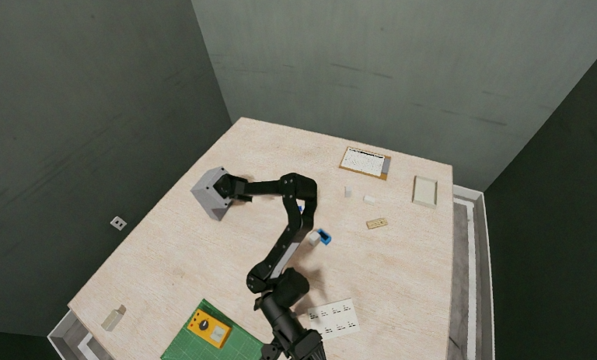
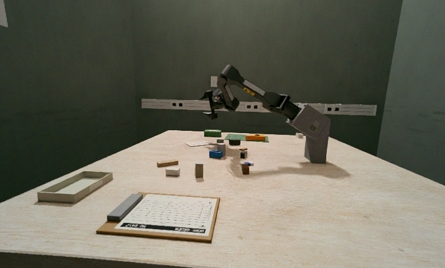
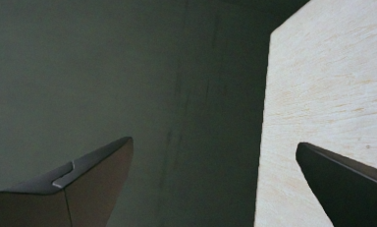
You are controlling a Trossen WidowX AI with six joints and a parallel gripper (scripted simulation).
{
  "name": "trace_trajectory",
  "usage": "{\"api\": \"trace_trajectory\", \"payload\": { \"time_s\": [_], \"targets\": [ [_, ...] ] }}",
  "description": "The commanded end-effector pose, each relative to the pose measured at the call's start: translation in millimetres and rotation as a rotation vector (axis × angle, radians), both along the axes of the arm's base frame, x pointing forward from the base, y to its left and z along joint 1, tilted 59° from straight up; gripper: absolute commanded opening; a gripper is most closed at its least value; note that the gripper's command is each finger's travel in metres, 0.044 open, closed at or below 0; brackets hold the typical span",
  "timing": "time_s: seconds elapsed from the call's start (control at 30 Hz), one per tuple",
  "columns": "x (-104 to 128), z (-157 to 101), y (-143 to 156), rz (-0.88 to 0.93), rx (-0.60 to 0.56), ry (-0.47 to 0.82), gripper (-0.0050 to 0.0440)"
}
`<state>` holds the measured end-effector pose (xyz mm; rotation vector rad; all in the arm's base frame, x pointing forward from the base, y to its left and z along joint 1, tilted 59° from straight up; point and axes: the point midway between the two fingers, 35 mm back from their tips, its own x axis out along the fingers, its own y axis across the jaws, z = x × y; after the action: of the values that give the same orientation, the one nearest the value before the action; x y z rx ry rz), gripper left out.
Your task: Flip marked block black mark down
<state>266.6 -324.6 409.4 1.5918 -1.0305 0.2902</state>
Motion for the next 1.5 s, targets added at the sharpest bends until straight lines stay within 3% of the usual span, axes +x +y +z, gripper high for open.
{"api": "trace_trajectory", "payload": {
  "time_s": [0.0, 0.77, 1.47],
  "targets": [
    [-2.4, 13.2, 5.1, -0.008, -0.024, -0.017, 0.044],
    [23.0, 35.4, 10.0, -0.119, -0.034, 0.059, 0.044],
    [78.0, 81.0, 47.5, -0.387, -0.086, 0.386, 0.044]
  ]
}}
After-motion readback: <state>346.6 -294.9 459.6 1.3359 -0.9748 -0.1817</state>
